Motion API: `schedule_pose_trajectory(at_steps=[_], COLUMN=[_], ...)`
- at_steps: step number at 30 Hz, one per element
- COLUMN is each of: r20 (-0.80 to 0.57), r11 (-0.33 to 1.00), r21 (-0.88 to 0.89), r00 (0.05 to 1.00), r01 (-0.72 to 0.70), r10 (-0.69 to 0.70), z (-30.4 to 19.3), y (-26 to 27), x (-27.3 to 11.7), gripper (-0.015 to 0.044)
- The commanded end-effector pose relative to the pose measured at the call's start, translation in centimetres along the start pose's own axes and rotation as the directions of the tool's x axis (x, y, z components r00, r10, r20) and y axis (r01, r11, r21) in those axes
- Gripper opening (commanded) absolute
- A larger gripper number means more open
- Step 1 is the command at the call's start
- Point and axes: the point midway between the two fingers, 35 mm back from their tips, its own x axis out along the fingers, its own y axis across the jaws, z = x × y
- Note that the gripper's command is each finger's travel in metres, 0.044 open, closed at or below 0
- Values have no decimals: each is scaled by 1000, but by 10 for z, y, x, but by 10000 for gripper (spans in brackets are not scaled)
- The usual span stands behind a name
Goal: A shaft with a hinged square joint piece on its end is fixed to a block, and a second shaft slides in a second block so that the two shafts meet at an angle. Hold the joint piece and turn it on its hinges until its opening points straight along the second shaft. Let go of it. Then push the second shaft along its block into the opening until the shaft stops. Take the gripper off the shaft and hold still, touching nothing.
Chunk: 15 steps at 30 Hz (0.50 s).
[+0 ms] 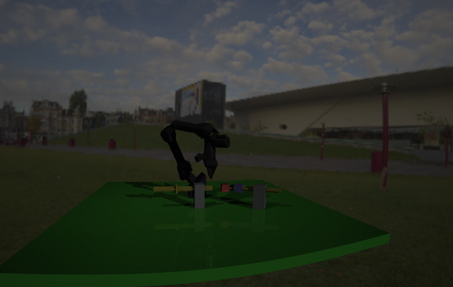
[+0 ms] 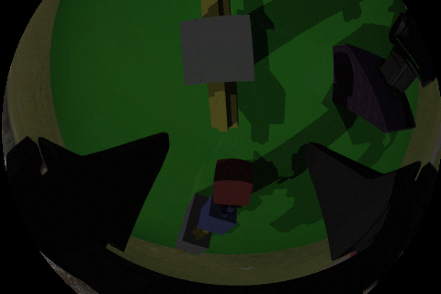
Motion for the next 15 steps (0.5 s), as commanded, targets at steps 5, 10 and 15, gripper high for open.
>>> schedule_pose_trajectory(at_steps=[5, 10, 15], r20=[3, 4, 5], r11=[1000, 1000, 1000], r21=[-1, 0, 0], r00=[1000, 1000, 1000], r01=[-4, -5, -5], r10=[4, 5, 5], z=[1, 2, 2], y=[2, 0, 0], x=[37, 58, 65], gripper=[440, 440, 440])
